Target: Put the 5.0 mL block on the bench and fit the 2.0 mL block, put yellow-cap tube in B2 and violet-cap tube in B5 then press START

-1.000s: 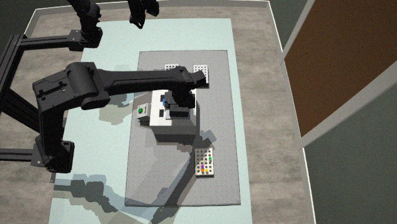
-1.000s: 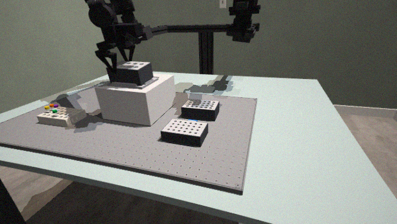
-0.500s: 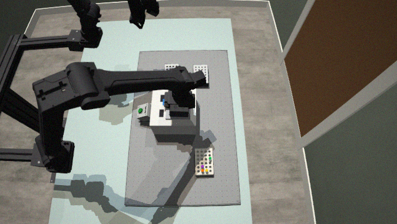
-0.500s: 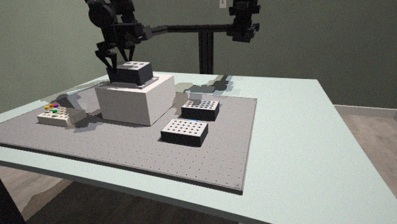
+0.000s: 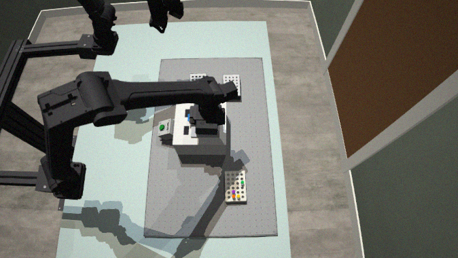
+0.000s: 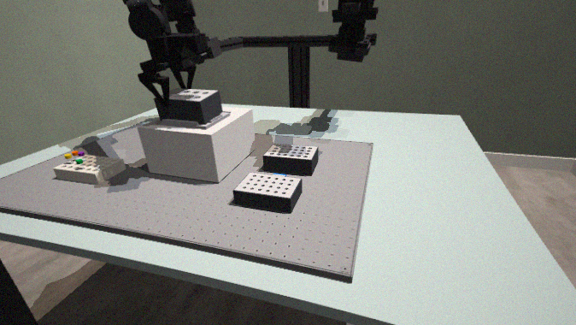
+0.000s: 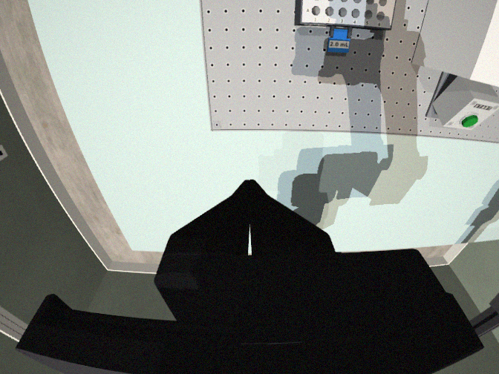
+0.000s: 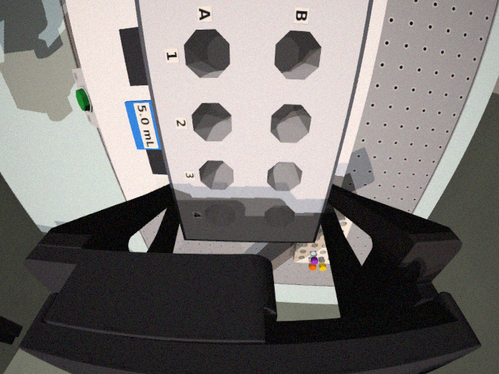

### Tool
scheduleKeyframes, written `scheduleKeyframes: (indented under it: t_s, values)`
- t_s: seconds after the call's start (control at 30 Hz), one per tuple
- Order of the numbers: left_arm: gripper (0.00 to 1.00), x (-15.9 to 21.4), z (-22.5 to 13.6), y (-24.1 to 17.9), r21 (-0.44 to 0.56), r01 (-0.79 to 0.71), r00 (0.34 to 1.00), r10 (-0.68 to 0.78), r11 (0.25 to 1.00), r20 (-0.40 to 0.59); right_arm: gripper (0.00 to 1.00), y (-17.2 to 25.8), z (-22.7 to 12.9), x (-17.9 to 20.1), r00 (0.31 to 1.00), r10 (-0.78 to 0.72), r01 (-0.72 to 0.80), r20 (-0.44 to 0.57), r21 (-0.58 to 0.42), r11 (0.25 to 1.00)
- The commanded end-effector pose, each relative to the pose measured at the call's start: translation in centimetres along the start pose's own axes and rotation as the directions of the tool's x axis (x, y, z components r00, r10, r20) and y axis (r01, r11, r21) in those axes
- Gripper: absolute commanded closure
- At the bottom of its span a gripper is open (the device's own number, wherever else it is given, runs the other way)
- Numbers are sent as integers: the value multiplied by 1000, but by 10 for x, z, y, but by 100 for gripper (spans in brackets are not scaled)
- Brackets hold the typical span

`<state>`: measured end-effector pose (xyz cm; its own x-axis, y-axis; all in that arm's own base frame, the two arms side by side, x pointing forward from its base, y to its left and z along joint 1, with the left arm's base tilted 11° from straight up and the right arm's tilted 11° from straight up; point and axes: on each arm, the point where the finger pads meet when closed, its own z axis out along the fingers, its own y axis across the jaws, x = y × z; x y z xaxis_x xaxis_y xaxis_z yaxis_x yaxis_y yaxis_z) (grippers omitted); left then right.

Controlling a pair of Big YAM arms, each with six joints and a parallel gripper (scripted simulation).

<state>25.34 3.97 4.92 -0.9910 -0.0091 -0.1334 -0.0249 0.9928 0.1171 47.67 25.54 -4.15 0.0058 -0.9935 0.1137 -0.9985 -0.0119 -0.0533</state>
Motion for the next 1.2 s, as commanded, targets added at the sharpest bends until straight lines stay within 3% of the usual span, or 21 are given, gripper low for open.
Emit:
scheduleKeyframes:
  t_s: [0.0, 1.17]
  values:
    - [100, -20, -13, 7, -3, 28, 998, -28, 1000, 56, 100, -13, -13, -14, 999, -31, 30, 27, 20, 999]
    - [100, -19, -12, 6, -2, 27, 998, -26, 1000, 55, 100, 11, -22, -14, 999, -26, 26, 25, 16, 1000]
